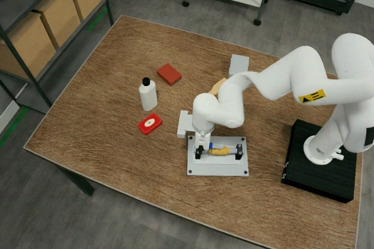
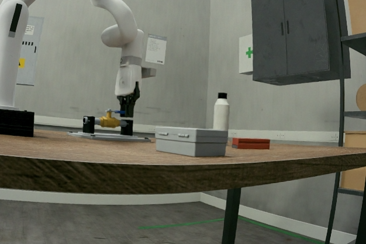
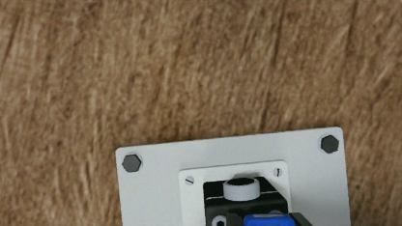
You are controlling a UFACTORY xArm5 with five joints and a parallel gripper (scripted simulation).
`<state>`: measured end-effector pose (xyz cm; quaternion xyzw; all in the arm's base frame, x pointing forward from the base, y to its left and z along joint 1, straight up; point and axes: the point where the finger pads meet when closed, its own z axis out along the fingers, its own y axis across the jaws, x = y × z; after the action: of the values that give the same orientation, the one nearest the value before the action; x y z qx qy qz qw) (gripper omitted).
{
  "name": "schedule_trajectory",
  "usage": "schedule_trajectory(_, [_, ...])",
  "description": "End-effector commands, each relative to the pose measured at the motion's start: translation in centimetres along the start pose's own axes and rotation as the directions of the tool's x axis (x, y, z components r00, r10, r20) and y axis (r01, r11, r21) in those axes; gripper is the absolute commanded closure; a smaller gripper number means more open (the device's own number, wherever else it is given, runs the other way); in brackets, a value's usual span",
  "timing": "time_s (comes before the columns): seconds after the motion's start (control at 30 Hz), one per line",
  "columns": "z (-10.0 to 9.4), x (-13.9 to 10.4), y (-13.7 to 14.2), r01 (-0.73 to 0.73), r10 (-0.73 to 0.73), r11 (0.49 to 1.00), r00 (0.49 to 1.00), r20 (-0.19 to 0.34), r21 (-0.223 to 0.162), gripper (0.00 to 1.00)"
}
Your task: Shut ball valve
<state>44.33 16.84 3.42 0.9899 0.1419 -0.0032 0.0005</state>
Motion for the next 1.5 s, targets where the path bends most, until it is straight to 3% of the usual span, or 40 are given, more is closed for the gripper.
schedule_trajectory(0.0, [-0.1, 0.2, 0.2, -0.022, 0.022, 1.000, 1.000, -0.004, 0.000, 1.00])
schedule_trajectory(1.47, [-0.1, -0.1, 2.1, -0.278, 0.278, 0.961, 0.961, -0.004, 0.001, 1.00])
